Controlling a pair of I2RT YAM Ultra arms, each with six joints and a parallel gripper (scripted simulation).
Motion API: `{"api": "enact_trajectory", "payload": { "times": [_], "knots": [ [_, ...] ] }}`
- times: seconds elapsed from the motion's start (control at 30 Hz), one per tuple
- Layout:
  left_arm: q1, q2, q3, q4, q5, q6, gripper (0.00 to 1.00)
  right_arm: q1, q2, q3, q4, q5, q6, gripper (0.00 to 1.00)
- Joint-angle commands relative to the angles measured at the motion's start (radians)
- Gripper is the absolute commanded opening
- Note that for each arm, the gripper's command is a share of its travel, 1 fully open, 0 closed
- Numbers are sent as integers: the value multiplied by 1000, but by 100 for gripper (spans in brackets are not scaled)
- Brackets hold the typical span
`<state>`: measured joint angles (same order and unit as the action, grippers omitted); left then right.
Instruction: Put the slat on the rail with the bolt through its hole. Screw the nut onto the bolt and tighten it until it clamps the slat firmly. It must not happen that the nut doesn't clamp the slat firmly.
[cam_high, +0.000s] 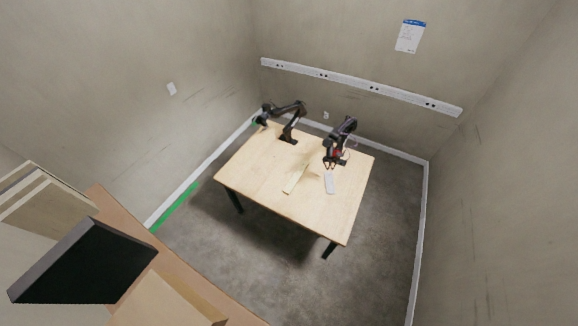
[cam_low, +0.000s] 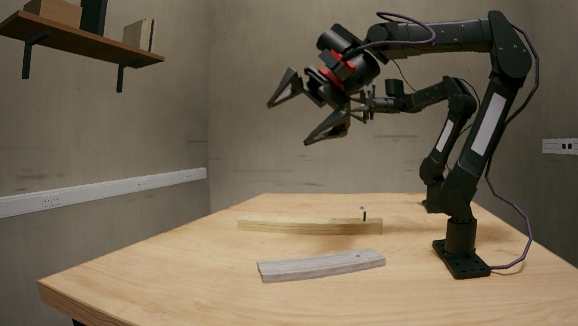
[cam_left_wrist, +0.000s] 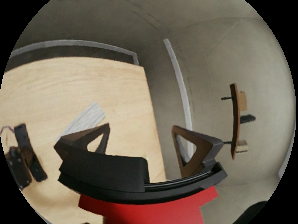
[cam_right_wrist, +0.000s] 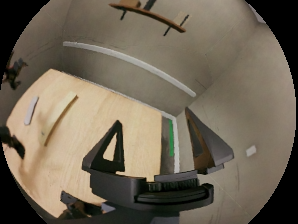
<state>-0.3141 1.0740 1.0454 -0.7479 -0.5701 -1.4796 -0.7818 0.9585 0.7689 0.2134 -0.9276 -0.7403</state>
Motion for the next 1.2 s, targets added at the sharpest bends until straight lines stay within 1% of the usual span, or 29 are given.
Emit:
{"api": "enact_trajectory", "payload": {
  "times": [0.0,0.03,0.33,0.47,0.5,0.57,0.6,0.73,0.87,0.93,1.03,1.17],
  "knots": [
    [14,5,49,94,35,189,100,39,11,43,-34,125,123,100],
    [47,-8,27,165,92,319,100,92,-1,59,-43,193,168,100],
    [115,11,110,342,179,772,100,438,39,169,-107,526,473,100],
    [148,-2,127,426,230,964,100,574,67,211,-137,672,580,100],
    [156,-4,129,447,243,1011,100,605,74,221,-144,706,605,100],
    [156,-4,129,447,243,1011,100,605,74,221,-144,706,605,100],
    [179,-15,104,511,289,1125,100,648,79,239,-163,766,636,100],
    [209,-24,116,574,337,1304,100,762,92,279,-192,881,735,100],
    [263,-46,47,690,453,1454,100,785,81,294,-210,922,747,100],
    [291,-52,21,733,511,1485,100,788,83,299,-215,929,747,100],
    [312,-43,10,754,552,1488,100,790,85,302,-218,933,747,100],
    [320,-40,8,762,571,1488,100,791,85,303,-220,934,748,100]
  ]
}}
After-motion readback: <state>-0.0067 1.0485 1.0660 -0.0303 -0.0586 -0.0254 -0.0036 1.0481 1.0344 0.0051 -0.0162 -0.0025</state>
